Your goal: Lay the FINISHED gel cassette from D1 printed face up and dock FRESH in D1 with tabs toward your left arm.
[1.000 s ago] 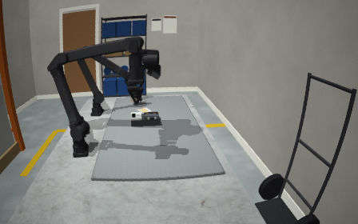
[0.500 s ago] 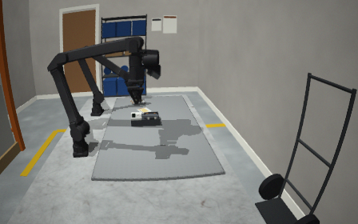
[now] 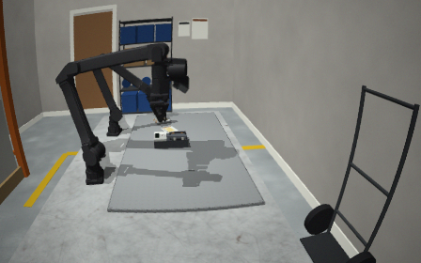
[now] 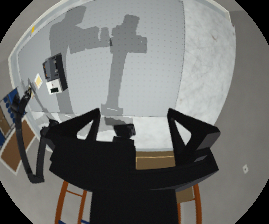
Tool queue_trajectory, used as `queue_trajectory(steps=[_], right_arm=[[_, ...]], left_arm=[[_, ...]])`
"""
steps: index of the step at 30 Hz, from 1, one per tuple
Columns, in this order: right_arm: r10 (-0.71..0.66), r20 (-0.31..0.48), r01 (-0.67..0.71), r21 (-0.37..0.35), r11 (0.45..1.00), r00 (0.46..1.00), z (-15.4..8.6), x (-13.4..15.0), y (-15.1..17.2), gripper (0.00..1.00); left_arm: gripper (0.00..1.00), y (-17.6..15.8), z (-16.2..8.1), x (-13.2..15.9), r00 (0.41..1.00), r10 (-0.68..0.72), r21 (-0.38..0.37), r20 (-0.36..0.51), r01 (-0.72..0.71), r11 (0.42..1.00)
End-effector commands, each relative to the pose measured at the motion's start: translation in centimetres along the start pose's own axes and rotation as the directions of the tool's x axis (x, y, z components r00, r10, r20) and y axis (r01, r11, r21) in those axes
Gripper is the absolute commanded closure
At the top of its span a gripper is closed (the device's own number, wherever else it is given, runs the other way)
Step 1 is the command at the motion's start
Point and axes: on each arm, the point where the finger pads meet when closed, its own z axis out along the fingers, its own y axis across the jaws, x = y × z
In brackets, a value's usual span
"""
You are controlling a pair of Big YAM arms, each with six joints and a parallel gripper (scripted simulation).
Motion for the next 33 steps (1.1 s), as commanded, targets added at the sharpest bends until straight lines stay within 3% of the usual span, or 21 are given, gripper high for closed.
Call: queue_trajectory(steps=[1, 33], right_arm=[[-0.007, 0.018, 0.007, 0.001, 1.000, 1.000, -1.8, -1.0, -0.2, 0.00], [-0.007, 0.018, 0.007, 0.001, 1.000, 1.000, -1.8, -1.0, -0.2, 0.00]], left_arm=[[1.00, -0.2, 0.4, 0.0, 1.000, -0.005, 0.004, 0.004, 0.005, 1.000], [1.00, -0.1, 1.8, 0.8, 1.000, -0.006, 0.005, 0.004, 0.005, 1.000]])
